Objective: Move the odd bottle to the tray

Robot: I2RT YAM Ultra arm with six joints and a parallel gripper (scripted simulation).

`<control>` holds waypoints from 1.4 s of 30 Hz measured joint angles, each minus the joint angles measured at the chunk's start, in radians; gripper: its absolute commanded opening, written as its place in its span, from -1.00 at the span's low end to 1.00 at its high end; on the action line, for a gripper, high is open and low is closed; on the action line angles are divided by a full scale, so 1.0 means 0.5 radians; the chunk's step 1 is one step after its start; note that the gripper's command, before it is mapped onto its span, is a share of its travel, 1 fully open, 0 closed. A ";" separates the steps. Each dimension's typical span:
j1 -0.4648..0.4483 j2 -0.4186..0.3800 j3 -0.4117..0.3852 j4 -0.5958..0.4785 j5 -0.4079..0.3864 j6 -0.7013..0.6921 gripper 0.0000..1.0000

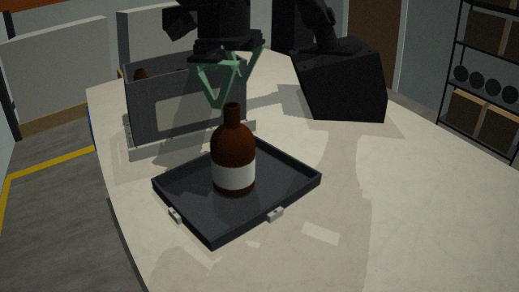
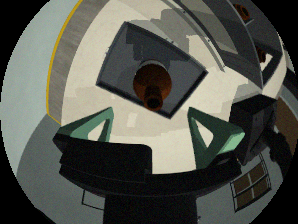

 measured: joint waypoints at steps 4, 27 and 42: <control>0.010 -0.006 0.041 -0.050 0.000 0.011 1.00; 0.049 -0.006 0.249 -0.298 0.001 0.060 1.00; 0.053 -0.006 0.264 -0.327 0.002 0.063 1.00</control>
